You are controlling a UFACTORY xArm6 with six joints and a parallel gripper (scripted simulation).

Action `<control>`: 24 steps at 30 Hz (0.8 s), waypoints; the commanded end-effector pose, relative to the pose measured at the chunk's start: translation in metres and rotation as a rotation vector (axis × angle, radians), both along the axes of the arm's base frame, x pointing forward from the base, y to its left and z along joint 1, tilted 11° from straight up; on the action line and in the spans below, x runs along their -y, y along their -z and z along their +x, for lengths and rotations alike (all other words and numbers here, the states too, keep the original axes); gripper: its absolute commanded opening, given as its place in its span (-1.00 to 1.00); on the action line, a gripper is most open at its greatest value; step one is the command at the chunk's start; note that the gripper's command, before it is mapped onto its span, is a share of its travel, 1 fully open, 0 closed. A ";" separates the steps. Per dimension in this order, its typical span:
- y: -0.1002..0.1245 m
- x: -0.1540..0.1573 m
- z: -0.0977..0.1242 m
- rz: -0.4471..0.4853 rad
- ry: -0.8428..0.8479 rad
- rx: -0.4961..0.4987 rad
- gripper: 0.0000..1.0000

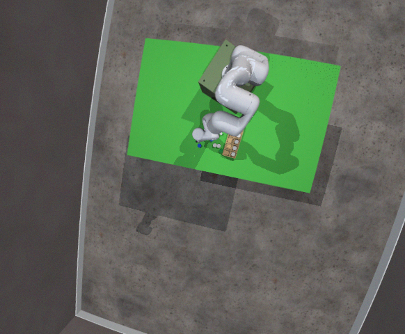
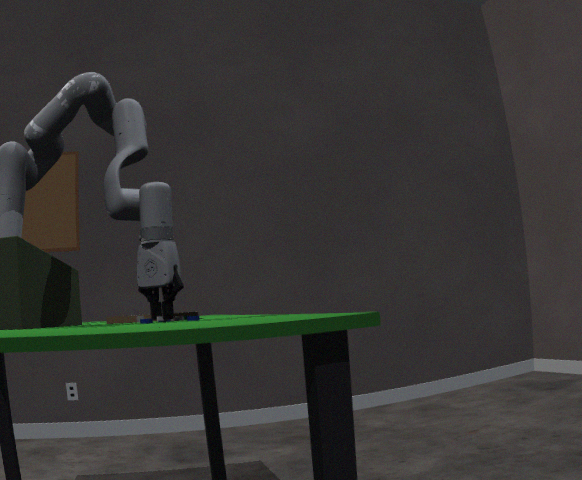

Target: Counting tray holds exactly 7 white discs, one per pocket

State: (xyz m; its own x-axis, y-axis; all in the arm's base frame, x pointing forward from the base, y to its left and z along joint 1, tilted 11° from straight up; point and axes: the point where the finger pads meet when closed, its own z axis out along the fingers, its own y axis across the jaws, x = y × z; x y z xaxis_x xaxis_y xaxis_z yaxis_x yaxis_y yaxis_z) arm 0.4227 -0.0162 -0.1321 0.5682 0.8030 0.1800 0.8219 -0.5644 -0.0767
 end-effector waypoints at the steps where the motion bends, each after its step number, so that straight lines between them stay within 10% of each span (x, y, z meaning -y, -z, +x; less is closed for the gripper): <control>1: -0.010 0.002 0.002 0.001 0.000 0.004 -1.00; 10: -0.086 0.016 -0.003 0.001 0.000 0.004 -1.00; 18: -0.095 0.014 -0.002 -0.001 0.000 0.003 -1.00; 24: -0.132 -0.109 0.035 -0.001 -0.001 0.003 -1.00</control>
State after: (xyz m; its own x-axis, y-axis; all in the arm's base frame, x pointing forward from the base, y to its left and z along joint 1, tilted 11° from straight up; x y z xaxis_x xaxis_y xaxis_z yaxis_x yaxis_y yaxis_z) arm 0.4497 0.0562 -0.0131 0.5499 0.8160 0.1784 0.8345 -0.5459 -0.0752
